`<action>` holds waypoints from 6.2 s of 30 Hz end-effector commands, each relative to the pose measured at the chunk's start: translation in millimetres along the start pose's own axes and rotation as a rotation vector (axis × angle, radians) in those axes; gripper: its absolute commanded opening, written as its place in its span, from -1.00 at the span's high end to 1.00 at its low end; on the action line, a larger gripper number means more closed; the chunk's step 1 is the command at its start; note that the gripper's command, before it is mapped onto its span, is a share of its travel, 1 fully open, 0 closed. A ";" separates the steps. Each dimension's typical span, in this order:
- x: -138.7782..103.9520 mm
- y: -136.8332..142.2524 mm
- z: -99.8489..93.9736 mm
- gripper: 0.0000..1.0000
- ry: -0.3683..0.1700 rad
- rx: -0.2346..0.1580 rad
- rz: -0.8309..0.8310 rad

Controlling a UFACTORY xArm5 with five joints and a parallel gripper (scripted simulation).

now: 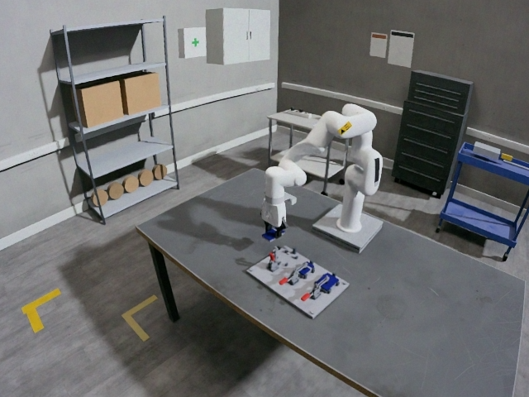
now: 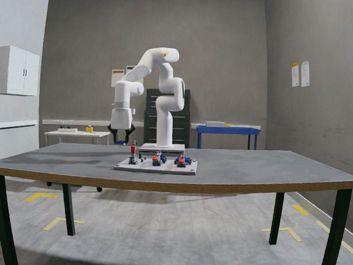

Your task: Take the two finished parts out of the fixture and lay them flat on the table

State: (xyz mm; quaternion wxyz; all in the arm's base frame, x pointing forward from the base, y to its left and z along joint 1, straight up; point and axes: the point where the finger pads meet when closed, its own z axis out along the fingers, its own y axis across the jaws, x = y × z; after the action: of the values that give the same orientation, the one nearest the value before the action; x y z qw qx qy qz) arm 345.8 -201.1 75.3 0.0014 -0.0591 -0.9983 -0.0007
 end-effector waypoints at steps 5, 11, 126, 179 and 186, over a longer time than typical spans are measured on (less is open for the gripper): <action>-1.2 -16.5 -1.2 1.00 -0.003 0.001 0.000; -1.2 -22.4 -1.2 1.00 -0.003 0.001 0.000; -1.2 -33.4 81.8 1.00 -0.003 0.001 0.000; -1.2 -33.4 89.1 1.00 -0.003 0.001 0.000; -1.2 -33.4 89.1 1.00 -0.003 0.001 0.000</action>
State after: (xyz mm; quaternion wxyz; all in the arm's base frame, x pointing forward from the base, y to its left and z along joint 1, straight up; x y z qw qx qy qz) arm 341.8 -233.6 -14.8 0.0013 -0.0591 -0.9983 -0.0008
